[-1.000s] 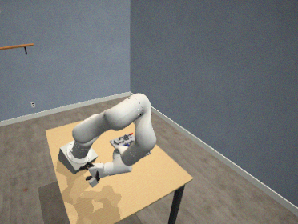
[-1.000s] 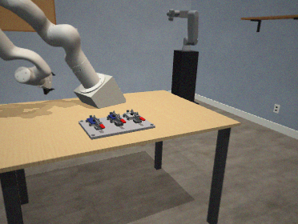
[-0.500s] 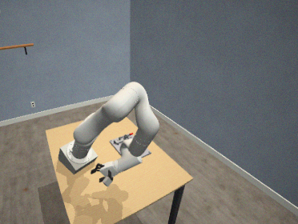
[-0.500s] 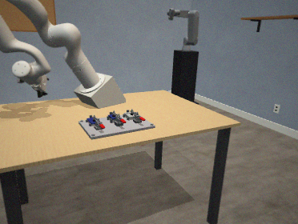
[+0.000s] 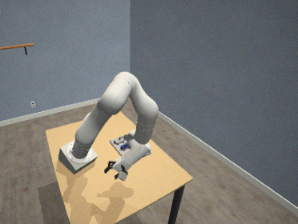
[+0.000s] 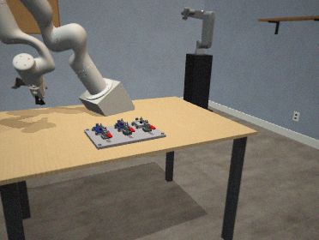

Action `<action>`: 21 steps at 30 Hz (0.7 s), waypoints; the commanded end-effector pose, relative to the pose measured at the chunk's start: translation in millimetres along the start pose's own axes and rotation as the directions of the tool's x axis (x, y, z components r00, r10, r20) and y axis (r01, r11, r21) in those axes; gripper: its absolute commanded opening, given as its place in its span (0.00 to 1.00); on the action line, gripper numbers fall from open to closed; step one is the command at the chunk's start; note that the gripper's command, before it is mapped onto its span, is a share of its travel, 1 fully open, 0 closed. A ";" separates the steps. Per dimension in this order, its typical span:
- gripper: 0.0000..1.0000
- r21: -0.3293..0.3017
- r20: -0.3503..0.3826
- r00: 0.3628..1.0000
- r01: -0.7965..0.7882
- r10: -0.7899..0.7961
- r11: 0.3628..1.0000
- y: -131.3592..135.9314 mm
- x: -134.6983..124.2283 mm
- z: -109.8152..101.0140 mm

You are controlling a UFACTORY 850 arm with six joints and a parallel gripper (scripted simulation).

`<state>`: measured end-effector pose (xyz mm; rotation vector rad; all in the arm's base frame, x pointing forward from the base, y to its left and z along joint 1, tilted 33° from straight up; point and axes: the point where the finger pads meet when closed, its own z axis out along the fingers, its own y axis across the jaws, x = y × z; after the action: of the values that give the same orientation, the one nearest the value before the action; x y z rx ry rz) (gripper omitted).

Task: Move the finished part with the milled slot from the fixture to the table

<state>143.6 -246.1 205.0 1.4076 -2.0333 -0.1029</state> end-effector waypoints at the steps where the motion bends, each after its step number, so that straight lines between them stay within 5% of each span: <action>1: 1.00 0.094 -0.041 0.999 0.028 -0.024 0.995 -19.4 -3.3 -39.6; 21: 1.00 0.357 -0.127 0.988 0.133 -0.093 0.925 -49.9 -30.3 -152.5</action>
<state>247.8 -213.8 268.3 1.6497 -1.9680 0.2243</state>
